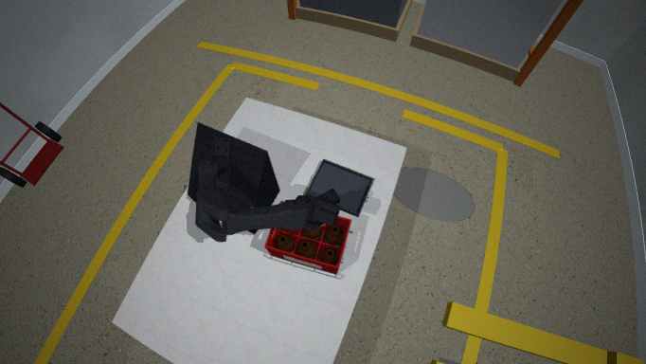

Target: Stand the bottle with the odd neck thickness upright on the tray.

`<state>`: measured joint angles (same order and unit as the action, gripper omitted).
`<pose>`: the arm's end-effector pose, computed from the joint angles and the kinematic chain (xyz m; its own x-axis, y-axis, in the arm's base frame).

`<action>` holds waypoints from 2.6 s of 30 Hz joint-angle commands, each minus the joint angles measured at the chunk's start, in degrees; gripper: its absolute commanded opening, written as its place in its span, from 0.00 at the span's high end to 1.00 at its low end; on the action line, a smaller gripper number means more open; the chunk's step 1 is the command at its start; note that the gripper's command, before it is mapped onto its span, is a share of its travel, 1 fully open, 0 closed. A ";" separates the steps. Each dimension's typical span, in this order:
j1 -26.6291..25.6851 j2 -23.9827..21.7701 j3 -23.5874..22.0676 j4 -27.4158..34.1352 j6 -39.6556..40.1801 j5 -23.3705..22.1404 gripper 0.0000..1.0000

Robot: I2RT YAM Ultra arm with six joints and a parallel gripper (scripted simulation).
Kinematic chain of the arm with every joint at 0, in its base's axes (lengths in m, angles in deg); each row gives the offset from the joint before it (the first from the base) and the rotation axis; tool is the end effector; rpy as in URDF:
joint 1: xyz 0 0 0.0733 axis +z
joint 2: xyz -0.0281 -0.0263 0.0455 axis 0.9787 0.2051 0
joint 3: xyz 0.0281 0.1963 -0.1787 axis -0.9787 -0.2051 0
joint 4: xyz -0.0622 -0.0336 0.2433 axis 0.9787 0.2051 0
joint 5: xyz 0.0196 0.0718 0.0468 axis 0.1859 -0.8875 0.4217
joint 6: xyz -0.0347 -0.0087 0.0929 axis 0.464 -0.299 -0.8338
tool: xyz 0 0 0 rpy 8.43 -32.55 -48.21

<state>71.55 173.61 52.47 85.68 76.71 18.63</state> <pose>0.3691 -0.1028 0.0359 -0.6940 -0.4904 0.5272 -0.7129 0.5707 -0.4076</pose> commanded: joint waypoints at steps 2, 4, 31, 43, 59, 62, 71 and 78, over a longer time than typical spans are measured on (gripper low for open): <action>0.08 0.91 -0.50 -2.14 1.05 -0.33 0.39; -0.01 0.95 -1.02 -2.32 1.16 -0.33 0.39; -0.37 1.09 0.05 -4.14 2.19 -0.42 0.39; -0.37 1.10 0.05 -4.11 2.18 -0.42 0.39; -0.37 1.10 0.05 -4.11 2.18 -0.42 0.39; -0.37 1.10 0.05 -4.11 2.18 -0.42 0.39; -0.37 1.10 0.05 -4.11 2.18 -0.42 0.39; -0.37 1.10 0.05 -4.11 2.18 -0.42 0.39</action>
<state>70.42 174.29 51.40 82.18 78.66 18.67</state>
